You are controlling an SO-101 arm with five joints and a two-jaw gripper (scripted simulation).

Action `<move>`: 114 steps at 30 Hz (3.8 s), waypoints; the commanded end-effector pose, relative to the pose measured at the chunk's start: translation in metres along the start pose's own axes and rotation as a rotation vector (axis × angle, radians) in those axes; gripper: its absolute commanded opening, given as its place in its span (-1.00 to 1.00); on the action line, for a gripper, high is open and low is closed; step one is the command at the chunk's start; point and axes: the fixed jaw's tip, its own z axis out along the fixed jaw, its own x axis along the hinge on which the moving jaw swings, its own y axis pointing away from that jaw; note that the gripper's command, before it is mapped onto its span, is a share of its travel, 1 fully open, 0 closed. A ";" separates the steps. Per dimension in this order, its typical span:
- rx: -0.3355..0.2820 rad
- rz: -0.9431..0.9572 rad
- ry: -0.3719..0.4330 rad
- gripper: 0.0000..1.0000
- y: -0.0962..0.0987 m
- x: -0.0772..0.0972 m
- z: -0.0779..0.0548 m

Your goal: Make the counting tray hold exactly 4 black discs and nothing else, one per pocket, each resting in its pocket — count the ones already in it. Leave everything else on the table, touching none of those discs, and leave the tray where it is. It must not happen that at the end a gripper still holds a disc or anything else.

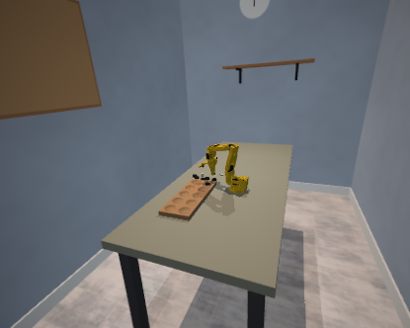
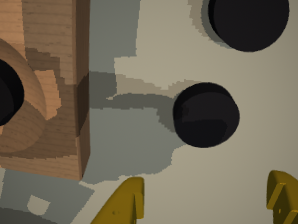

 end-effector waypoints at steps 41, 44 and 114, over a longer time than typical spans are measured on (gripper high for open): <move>0.036 0.155 -0.070 -0.51 -0.013 -0.007 -0.009; 0.036 0.155 -0.070 -0.51 -0.013 -0.008 -0.004; 0.030 0.154 -0.059 -0.67 -0.013 -0.008 0.033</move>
